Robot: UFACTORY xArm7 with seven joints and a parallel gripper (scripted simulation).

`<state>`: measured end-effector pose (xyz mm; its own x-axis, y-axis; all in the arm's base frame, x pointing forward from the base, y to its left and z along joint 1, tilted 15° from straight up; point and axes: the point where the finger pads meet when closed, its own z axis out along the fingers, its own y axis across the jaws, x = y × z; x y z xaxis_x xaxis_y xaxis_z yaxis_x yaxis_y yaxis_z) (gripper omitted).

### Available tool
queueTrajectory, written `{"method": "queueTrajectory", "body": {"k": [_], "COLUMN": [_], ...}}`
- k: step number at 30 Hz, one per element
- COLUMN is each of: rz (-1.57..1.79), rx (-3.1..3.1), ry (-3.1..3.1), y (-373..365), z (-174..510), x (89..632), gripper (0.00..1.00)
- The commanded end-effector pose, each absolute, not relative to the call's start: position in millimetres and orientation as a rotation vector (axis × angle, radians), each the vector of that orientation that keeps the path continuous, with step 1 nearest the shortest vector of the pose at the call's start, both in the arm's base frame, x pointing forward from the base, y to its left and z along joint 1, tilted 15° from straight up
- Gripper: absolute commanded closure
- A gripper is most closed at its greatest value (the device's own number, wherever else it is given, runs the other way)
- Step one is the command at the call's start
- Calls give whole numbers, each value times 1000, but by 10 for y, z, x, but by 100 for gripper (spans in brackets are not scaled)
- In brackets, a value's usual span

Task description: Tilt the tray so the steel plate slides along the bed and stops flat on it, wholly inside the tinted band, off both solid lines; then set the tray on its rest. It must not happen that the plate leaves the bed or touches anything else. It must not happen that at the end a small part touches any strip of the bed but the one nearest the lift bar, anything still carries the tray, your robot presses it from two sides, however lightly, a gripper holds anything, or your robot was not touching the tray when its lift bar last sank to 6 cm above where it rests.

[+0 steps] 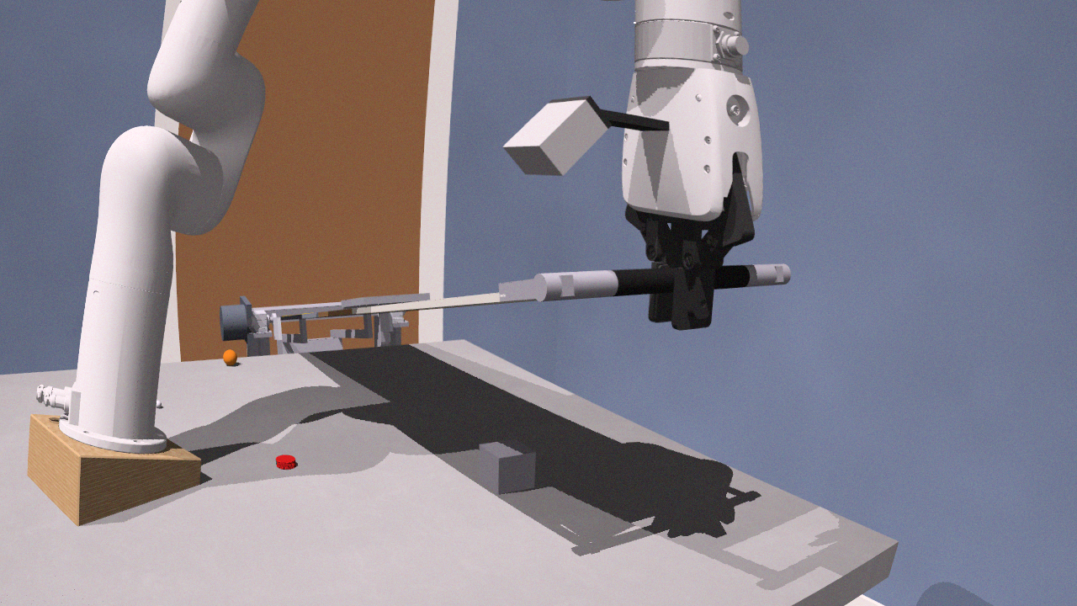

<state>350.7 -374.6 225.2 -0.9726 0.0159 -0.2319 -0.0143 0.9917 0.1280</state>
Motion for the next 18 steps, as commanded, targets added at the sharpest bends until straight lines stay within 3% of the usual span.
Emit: {"method": "queueTrajectory", "body": {"k": [1,18], "rz": [185,185], "rx": [2,2], "ry": [2898,2898], "y": [-3768,-3759], "z": [2221,2316], "x": [3525,3502], "gripper": [100,100]}}
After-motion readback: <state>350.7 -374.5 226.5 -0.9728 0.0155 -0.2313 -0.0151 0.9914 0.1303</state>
